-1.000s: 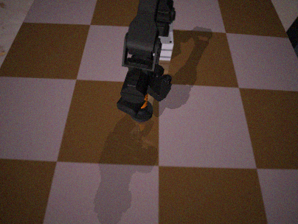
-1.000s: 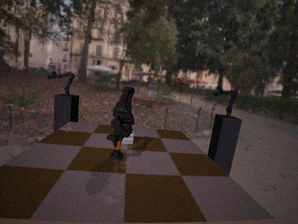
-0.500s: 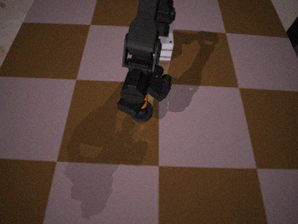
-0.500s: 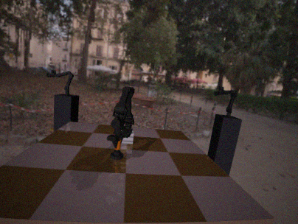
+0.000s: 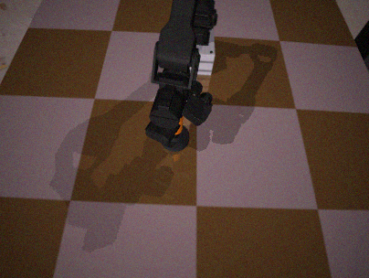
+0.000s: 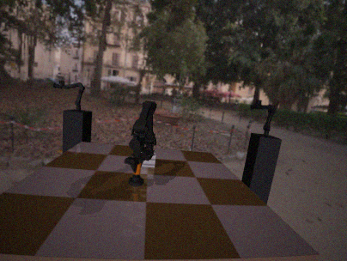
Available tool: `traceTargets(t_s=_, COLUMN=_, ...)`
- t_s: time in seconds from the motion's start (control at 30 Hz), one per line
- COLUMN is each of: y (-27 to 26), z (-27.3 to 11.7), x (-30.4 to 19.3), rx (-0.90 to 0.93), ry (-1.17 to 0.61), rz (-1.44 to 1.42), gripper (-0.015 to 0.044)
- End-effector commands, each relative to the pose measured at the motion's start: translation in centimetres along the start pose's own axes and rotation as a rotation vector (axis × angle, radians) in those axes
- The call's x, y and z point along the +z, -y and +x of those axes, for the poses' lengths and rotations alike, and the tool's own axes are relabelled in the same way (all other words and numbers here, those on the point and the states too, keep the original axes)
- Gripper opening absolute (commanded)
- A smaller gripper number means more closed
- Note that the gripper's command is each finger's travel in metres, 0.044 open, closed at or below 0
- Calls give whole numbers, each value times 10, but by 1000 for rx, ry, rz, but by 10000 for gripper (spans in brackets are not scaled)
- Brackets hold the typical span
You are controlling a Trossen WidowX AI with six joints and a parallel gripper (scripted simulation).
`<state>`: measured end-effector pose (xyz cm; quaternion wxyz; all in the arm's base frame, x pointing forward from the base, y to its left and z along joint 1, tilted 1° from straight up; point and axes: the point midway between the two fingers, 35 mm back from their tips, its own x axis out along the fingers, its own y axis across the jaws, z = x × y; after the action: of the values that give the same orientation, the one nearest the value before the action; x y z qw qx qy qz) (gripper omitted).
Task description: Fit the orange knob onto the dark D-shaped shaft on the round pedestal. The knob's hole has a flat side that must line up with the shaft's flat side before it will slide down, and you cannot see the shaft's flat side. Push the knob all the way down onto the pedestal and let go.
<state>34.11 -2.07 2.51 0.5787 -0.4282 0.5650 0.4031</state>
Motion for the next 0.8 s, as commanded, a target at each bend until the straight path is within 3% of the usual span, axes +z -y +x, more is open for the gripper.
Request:
traceTargets(t_s=0.0, y=1, z=-3, x=0, rx=-2, ry=-1, rz=-4, gripper=0)
traceTargets(t_s=0.37, y=2, z=-4, x=0, rx=-2, ry=-2, rz=-214, gripper=0)
traceTargets(t_s=0.77, y=0, z=0, x=0, rx=-2, ry=-2, rz=-214, gripper=0)
